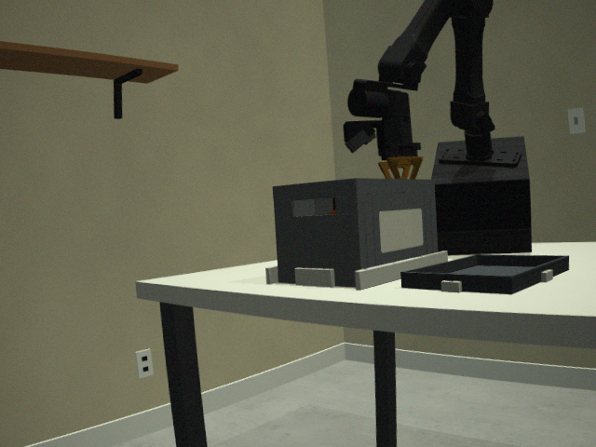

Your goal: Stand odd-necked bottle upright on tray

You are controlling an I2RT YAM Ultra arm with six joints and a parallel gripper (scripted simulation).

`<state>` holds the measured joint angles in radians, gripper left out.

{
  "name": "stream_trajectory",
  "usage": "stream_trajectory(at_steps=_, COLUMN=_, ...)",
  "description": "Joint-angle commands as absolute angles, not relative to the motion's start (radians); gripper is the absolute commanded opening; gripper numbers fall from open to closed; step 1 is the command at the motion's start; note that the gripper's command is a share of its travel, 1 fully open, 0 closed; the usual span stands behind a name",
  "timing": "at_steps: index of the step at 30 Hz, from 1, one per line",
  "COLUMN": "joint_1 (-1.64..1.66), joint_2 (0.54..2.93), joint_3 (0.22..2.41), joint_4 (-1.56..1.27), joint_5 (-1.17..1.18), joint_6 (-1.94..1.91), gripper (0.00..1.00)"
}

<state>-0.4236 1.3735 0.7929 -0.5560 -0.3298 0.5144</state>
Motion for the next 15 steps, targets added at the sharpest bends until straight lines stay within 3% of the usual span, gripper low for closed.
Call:
stream_trajectory(at_steps=1, joint_1=-0.423, joint_2=1.368, joint_3=0.788, joint_4=-0.543, joint_5=-0.319, joint_6=0.518, gripper=0.61)
stream_trajectory(at_steps=15, joint_1=-0.438, joint_2=1.341, joint_3=0.820, joint_4=-0.580, joint_5=-0.320, joint_6=0.507, gripper=0.61)
